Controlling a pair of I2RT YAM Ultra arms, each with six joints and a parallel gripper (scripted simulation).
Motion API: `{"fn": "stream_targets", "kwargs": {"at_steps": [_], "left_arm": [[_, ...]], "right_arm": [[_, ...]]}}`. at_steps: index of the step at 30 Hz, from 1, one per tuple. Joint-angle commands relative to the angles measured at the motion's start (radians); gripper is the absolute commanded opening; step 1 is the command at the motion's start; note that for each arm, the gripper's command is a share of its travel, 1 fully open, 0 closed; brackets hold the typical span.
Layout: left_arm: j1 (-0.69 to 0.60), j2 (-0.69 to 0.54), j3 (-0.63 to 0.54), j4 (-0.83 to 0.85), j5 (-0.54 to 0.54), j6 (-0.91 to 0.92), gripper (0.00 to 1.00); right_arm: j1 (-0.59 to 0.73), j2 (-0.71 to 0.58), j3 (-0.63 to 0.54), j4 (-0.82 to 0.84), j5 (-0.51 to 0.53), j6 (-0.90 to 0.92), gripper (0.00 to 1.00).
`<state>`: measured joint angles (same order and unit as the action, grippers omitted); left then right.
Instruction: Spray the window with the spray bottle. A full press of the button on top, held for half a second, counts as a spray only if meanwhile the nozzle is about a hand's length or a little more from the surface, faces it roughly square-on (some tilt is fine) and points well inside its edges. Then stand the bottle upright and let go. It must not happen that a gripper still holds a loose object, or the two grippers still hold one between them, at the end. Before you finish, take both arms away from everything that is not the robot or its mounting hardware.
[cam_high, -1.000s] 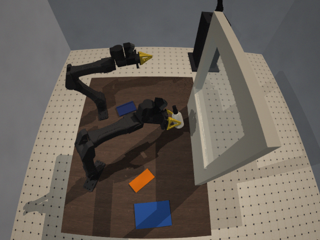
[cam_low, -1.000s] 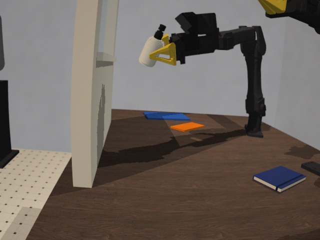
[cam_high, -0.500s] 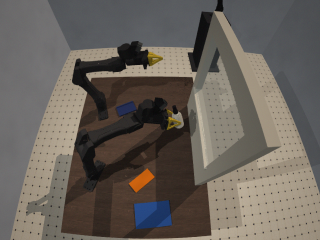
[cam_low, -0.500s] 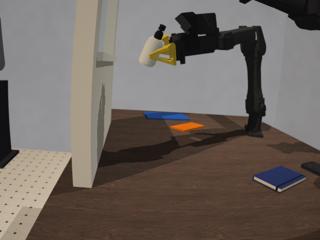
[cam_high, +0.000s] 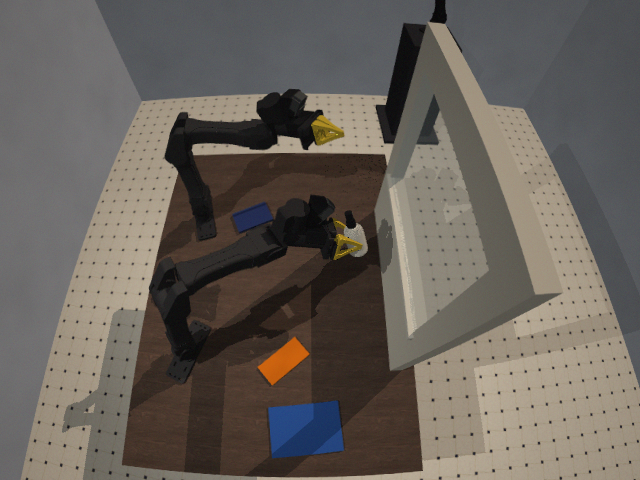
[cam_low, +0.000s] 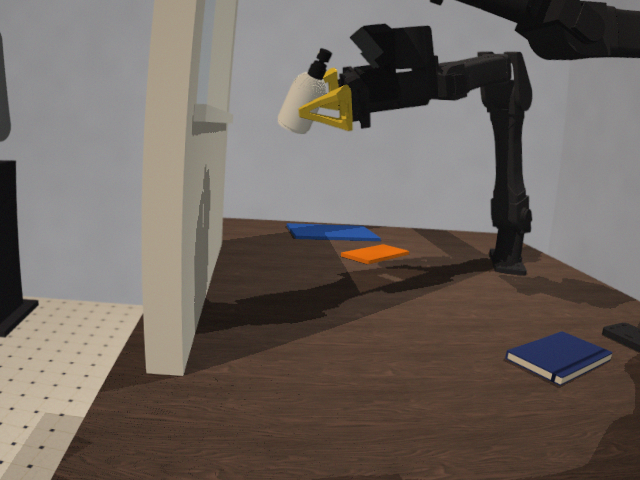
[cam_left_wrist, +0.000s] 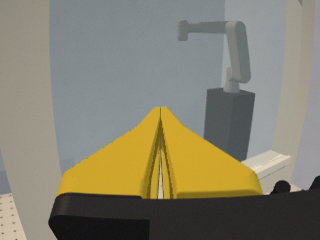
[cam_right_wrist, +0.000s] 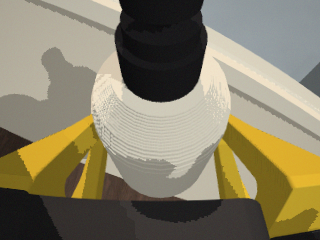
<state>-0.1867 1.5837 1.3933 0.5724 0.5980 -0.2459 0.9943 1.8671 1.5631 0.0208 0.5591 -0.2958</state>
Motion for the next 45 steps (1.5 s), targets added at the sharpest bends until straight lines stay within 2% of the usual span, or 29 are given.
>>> {"fn": "stream_targets", "kwargs": {"at_steps": [1, 10, 12, 21, 31, 37, 45], "left_arm": [[-0.032, 0.061, 0.066, 0.106, 0.117, -0.049, 0.0], [-0.102, 0.265, 0.2, 0.306, 0.34, -0.134, 0.0], [-0.102, 0.265, 0.2, 0.306, 0.34, -0.134, 0.0], [-0.165, 0.45, 0.331, 0.494, 0.532, -0.214, 0.0], [-0.195, 0.542, 0.398, 0.576, 0.578, -0.273, 0.0], [-0.198, 0.56, 0.399, 0.564, 0.547, -0.265, 0.0], [-0.187, 0.519, 0.389, 0.573, 0.577, -0.254, 0.0]], "right_arm": [[-0.003, -0.028, 0.032, 0.025, 0.006, 0.005, 0.0], [-0.003, -0.028, 0.032, 0.025, 0.006, 0.005, 0.0], [-0.003, -0.028, 0.032, 0.025, 0.006, 0.005, 0.0], [-0.003, -0.028, 0.032, 0.025, 0.006, 0.005, 0.0], [-0.003, -0.028, 0.032, 0.025, 0.006, 0.005, 0.0], [-0.003, -0.028, 0.032, 0.025, 0.006, 0.005, 0.0], [-0.003, -0.028, 0.032, 0.025, 0.006, 0.005, 0.0]]}}
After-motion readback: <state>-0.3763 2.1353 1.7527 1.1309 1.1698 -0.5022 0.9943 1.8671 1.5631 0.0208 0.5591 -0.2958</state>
